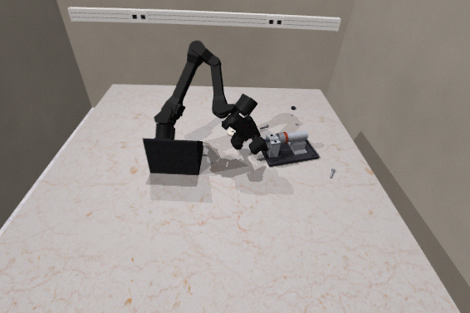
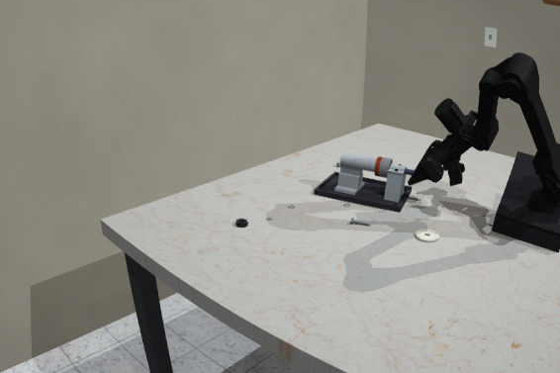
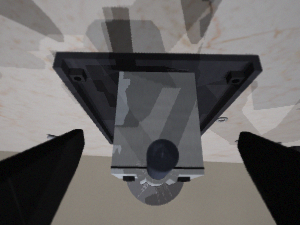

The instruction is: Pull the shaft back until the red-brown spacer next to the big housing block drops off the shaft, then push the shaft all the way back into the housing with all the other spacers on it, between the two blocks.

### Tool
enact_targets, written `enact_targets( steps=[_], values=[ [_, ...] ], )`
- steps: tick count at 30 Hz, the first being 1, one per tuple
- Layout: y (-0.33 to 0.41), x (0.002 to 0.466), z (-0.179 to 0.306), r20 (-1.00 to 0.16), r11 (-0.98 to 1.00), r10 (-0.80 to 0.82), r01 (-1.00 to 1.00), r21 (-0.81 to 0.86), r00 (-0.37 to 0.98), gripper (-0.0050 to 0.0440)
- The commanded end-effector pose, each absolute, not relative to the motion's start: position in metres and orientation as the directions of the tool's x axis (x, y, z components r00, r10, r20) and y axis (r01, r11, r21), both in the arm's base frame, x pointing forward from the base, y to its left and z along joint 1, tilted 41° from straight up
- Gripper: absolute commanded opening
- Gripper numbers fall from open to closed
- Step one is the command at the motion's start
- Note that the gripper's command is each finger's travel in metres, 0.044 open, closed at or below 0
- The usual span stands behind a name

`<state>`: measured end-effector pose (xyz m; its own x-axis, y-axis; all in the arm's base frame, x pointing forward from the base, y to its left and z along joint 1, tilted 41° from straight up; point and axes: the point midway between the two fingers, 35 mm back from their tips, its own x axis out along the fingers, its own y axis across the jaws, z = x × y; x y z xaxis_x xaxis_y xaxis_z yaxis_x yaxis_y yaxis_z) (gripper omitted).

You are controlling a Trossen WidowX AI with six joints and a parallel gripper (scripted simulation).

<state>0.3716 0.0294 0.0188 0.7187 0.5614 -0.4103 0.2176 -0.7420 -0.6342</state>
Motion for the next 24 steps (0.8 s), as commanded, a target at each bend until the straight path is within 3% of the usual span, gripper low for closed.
enact_targets(
  steps=[1, 24],
  values=[
    [0.027, 0.376, 0.025, -0.397, -0.746, 0.555, 0.225, -0.627, 0.731, 0.044],
    [0.037, 0.391, 0.017, -0.398, -0.745, 0.554, 0.222, -0.629, 0.731, 0.044]
  ],
)
